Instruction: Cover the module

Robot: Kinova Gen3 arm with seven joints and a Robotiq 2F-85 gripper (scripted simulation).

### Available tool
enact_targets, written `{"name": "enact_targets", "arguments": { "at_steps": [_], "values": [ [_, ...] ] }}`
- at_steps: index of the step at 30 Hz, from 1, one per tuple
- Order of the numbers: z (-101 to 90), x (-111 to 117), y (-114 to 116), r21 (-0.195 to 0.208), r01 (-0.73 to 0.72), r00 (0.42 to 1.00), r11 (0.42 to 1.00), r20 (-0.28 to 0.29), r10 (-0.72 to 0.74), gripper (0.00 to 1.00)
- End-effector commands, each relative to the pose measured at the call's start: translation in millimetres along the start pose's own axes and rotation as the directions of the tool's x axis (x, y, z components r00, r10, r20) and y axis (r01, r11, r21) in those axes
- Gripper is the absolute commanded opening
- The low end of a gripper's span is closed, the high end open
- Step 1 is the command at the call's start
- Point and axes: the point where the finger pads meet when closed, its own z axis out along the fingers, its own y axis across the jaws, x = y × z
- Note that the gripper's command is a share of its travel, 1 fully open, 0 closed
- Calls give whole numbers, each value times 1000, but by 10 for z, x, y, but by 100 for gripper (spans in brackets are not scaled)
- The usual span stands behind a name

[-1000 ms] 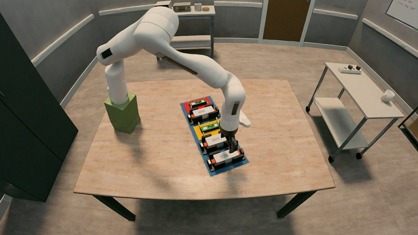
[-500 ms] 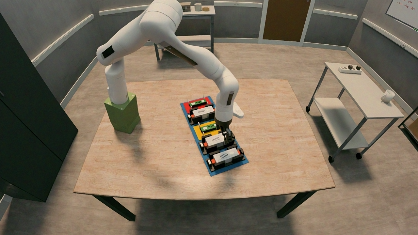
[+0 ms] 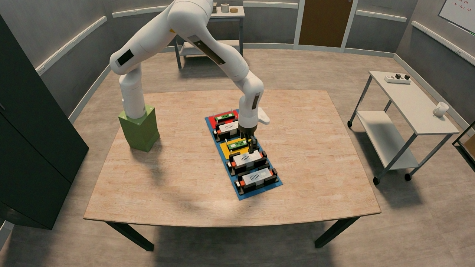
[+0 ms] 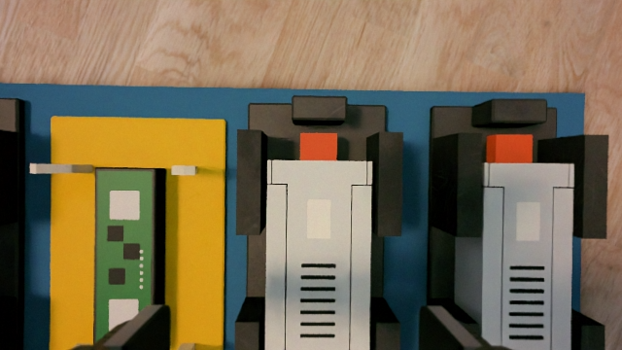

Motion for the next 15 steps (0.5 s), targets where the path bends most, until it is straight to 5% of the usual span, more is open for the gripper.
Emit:
{"name": "enact_targets", "arguments": {
  "at_steps": [1,15],
  "values": [
    [-8,7,-1,-1,0,1000,1000,-2,0,100],
    [-5,10,-49,-2,0,1000,1000,-2,0,100]
  ]
}}
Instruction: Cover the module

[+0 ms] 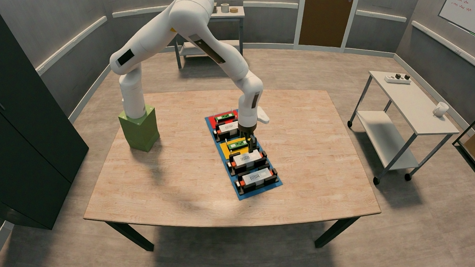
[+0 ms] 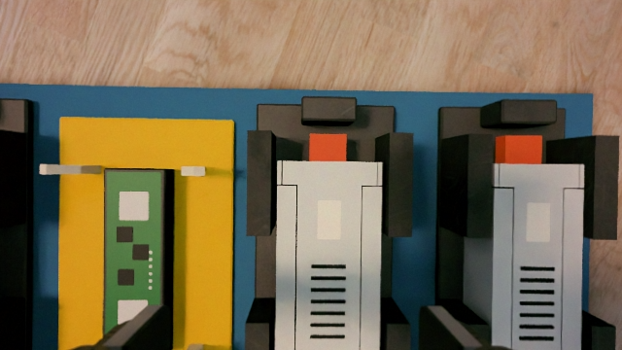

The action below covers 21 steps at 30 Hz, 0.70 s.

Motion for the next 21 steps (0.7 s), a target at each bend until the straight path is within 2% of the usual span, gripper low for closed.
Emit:
{"name": "enact_targets", "arguments": {
  "at_steps": [1,21],
  "values": [
    [-8,6,3,-1,0,1000,1000,-2,0,100],
    [-13,9,92,-1,0,1000,1000,-2,0,100]
  ]
}}
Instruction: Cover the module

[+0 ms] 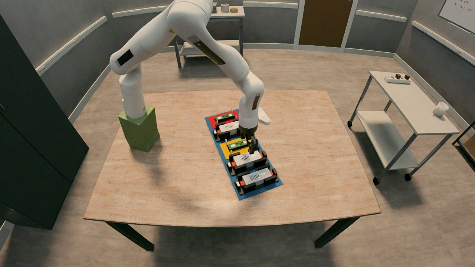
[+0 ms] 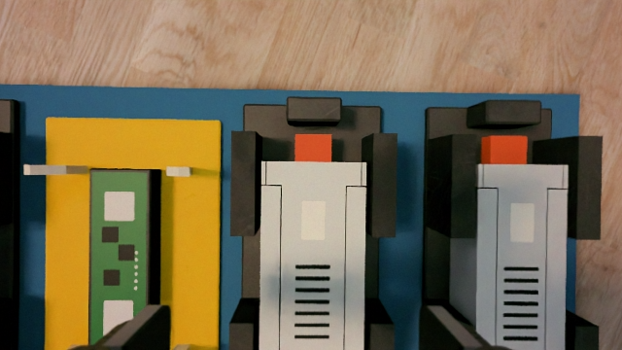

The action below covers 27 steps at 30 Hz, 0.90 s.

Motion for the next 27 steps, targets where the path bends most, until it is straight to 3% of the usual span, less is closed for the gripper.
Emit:
{"name": "enact_targets", "arguments": {
  "at_steps": [1,27],
  "values": [
    [-9,7,15,-1,0,1000,1000,-1,0,100],
    [48,9,84,-1,0,1000,1000,-1,0,100]
  ]
}}
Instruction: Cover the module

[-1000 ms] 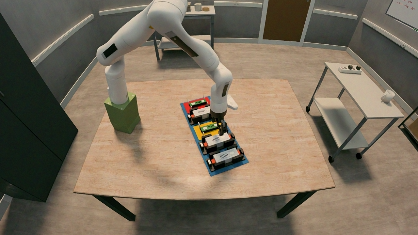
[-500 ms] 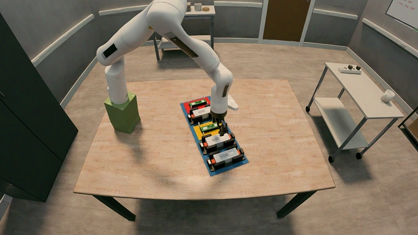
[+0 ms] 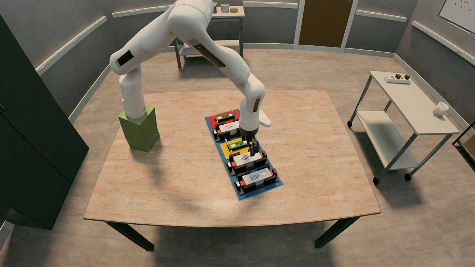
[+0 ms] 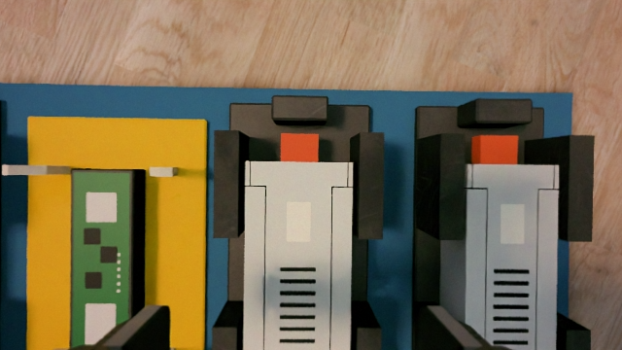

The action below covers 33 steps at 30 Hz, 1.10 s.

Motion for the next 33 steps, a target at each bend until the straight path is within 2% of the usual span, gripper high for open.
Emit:
{"name": "enact_targets", "arguments": {
  "at_steps": [1,5,15,22,33],
  "values": [
    [-4,7,7,-1,0,1000,1000,-2,0,100],
    [-4,7,7,-1,0,1000,1000,-2,0,100],
    [196,7,8,-1,0,1000,1000,-2,0,100],
    [196,7,8,-1,0,1000,1000,-2,0,100],
    [396,7,8,-1,0,1000,1000,-2,0,100]
  ]
}}
